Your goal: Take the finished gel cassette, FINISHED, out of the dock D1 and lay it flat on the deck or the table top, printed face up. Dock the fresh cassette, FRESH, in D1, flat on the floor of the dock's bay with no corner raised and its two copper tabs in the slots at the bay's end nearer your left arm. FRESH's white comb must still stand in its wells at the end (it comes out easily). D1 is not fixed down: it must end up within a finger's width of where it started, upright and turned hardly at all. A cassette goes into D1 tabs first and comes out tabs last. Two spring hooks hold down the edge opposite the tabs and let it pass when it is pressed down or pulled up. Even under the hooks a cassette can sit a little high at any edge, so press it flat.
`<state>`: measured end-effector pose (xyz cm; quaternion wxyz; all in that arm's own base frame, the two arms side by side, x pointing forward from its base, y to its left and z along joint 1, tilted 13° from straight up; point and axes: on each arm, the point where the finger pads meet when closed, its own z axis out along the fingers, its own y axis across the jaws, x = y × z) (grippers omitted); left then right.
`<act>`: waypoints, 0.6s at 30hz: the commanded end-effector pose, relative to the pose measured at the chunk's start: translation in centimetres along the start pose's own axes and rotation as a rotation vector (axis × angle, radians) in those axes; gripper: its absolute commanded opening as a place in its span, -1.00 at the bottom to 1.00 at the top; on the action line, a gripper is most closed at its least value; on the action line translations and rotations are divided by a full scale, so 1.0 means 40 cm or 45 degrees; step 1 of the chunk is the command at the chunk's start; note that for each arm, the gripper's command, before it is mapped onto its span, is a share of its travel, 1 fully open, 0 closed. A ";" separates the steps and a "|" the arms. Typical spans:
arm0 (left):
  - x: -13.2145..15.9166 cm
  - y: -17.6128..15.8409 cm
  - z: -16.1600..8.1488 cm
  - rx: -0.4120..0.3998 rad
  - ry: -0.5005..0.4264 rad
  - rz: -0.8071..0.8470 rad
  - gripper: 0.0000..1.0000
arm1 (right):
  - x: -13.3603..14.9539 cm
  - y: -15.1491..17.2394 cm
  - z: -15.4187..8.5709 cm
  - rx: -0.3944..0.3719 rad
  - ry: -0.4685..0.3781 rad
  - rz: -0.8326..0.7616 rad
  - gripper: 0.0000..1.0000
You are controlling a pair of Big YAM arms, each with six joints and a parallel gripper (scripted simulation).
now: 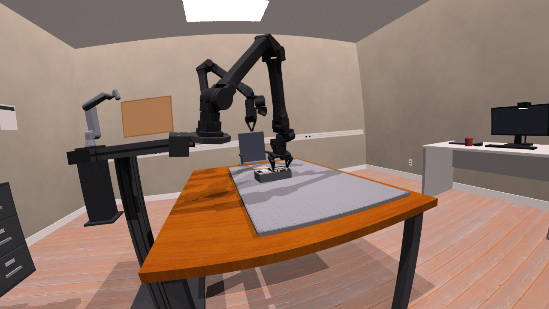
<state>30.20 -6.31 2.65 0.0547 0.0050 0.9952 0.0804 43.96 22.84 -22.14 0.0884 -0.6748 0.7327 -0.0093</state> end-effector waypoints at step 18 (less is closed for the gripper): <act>-0.091 0.196 -0.047 0.021 -0.038 -0.076 -1.00 | -0.010 -0.009 -0.006 0.011 -0.013 -0.003 -1.00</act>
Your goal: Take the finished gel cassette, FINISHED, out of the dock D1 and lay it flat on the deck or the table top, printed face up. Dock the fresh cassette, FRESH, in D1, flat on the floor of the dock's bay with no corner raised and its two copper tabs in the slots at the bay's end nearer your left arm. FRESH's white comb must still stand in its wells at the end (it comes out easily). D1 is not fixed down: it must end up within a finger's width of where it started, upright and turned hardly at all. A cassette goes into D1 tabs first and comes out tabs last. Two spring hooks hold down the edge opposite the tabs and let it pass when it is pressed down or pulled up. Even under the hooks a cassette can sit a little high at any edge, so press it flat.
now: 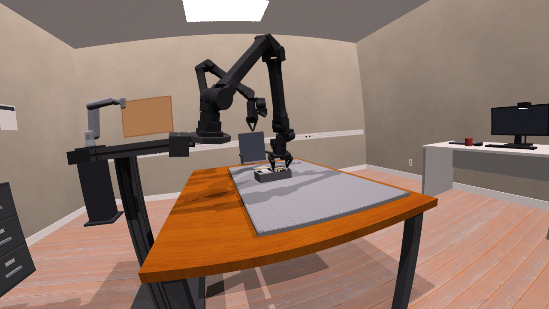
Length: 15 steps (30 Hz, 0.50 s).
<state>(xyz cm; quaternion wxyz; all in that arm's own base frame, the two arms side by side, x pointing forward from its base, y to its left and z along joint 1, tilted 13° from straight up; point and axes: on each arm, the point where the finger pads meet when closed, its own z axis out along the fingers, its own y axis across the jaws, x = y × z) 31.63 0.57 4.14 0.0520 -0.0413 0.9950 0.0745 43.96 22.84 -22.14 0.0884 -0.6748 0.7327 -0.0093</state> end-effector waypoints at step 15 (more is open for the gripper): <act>-0.100 0.158 -0.048 0.014 -0.053 0.042 -1.00 | -0.010 -0.009 -0.006 0.011 -0.013 -0.003 -1.00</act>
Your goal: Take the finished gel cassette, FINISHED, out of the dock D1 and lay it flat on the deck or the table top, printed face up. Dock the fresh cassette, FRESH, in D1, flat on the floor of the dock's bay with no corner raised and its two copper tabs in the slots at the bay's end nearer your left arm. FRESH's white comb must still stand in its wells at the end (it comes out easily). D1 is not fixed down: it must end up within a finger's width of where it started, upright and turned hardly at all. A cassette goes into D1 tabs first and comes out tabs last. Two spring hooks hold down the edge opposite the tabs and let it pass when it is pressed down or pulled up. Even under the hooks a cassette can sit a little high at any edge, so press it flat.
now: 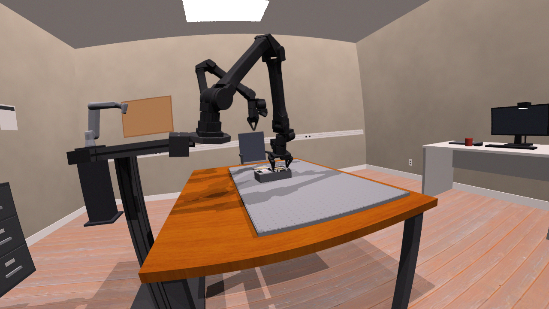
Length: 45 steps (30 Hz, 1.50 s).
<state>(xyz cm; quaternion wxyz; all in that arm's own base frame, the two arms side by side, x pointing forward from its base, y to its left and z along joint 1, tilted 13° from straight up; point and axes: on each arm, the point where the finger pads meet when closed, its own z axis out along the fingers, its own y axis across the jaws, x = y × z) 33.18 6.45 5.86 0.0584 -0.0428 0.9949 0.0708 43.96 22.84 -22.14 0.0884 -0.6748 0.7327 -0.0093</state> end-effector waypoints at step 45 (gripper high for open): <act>-0.046 0.010 -0.032 0.005 -0.038 0.048 1.00 | -0.008 -0.007 -0.006 0.009 -0.007 -0.003 0.96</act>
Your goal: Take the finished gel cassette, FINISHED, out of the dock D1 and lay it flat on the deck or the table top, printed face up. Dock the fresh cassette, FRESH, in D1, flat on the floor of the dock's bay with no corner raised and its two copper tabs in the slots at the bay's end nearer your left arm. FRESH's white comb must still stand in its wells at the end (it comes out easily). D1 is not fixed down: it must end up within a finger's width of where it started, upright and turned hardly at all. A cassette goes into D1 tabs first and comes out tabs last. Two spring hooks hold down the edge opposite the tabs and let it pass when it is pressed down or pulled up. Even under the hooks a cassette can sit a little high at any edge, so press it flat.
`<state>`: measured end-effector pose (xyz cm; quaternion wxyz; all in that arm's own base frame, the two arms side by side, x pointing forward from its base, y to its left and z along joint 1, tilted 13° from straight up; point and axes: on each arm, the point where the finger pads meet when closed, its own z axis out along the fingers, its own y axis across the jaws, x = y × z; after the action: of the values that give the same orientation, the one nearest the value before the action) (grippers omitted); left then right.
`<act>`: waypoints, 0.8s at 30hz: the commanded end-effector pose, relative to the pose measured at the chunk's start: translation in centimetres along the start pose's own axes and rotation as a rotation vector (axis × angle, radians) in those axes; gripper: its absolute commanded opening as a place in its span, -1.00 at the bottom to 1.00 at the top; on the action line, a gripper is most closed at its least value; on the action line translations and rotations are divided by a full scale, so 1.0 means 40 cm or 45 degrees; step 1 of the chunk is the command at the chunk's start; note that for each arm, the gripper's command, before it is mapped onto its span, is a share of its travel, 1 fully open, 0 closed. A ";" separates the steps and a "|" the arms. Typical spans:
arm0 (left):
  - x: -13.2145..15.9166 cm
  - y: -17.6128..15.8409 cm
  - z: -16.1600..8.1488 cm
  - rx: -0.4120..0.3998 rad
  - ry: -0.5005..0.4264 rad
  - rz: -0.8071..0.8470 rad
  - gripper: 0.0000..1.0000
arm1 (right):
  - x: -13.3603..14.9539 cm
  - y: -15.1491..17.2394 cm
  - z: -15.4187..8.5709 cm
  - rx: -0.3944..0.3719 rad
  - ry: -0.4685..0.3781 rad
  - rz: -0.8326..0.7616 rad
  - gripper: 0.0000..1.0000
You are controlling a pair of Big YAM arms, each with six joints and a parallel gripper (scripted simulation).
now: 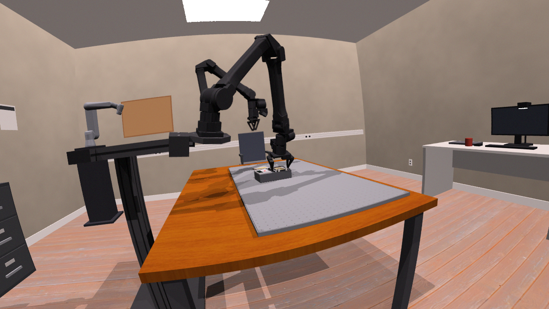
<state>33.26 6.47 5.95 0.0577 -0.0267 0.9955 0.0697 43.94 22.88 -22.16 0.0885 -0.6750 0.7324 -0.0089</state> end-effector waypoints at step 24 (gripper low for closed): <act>-0.043 0.011 -0.030 -0.001 -0.037 0.007 1.00 | -0.007 -0.008 -0.017 0.010 -0.006 -0.002 0.96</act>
<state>33.26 6.47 5.95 0.0576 -0.0267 0.9955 0.0697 43.94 22.88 -22.16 0.0885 -0.6750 0.7325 -0.0089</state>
